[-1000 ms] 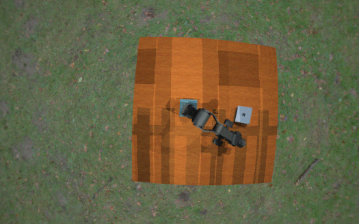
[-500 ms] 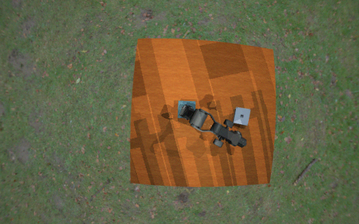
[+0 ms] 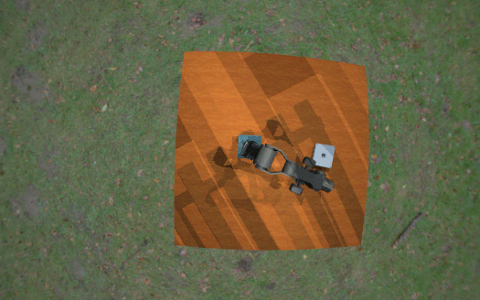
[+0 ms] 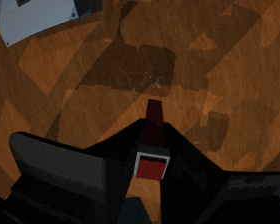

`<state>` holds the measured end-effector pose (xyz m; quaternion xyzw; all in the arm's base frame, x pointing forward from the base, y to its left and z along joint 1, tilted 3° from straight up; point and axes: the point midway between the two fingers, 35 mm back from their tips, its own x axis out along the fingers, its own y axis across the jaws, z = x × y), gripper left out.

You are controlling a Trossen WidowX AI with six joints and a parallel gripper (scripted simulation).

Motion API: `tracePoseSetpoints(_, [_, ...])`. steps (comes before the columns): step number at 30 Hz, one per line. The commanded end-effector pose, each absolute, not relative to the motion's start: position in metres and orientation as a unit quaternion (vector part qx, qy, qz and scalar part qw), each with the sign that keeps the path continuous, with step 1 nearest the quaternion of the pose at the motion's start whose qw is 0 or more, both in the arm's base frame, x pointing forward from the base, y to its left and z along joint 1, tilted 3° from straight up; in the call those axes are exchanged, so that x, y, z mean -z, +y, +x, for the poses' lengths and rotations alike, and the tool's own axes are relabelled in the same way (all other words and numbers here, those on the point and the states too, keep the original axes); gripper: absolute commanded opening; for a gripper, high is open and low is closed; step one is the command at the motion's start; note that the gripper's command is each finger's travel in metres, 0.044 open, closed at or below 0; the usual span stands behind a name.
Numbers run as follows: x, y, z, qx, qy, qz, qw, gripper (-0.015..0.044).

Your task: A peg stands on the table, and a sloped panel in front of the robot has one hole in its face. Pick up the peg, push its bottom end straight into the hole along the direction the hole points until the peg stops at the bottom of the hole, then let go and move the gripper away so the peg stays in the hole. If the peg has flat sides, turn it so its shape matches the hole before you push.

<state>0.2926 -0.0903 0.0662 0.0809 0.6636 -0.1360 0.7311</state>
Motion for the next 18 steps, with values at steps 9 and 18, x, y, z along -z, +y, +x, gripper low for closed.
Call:
tracePoseSetpoints(9, [-0.075,-0.078,0.307,0.131,0.639,0.065,0.755,0.0000])
tracePoseSetpoints(18, [-0.079,-0.066,0.318,0.123,0.624,0.053,0.770,0.0000])
